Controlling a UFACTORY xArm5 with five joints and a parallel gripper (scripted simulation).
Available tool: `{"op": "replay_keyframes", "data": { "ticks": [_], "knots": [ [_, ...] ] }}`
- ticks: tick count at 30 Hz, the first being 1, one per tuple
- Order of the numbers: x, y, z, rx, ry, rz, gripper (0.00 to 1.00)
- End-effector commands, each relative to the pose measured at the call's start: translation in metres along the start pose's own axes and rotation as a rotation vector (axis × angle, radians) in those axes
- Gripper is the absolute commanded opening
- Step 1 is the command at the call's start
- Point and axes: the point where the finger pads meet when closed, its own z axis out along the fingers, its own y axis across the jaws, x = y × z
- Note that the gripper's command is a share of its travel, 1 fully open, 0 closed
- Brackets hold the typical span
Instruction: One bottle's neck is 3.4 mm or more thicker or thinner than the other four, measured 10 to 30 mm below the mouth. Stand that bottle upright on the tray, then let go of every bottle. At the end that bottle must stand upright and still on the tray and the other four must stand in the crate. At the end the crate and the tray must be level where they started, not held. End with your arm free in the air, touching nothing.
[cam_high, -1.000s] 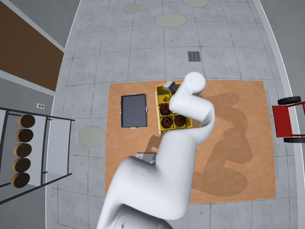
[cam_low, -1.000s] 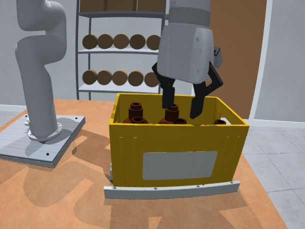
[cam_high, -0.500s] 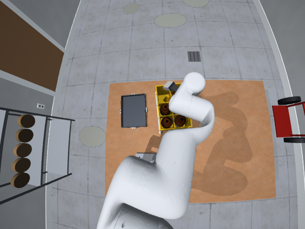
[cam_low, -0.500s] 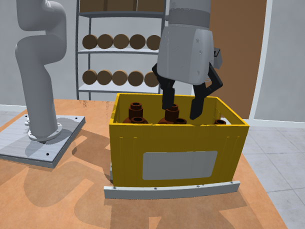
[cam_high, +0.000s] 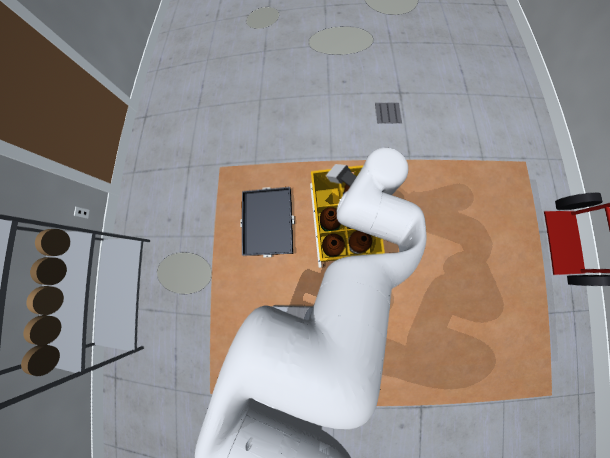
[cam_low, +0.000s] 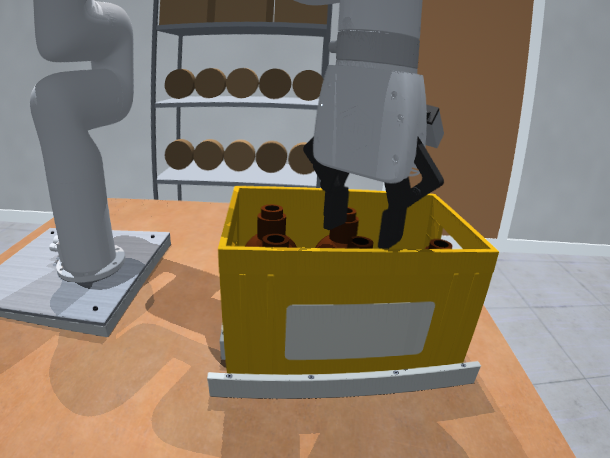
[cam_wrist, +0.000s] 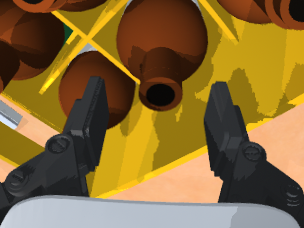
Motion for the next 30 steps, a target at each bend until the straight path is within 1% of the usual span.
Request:
{"op": "replay_keyframes", "data": {
  "ticks": [1,12,30],
  "knots": [
    [0.0,0.001,0.002,-0.003,0.001,0.0,0.65],
    [0.0,0.001,0.016,-0.003,0.001,0.0,0.65],
    [0.0,0.001,0.025,-0.003,0.001,0.0,0.65]
  ]
}}
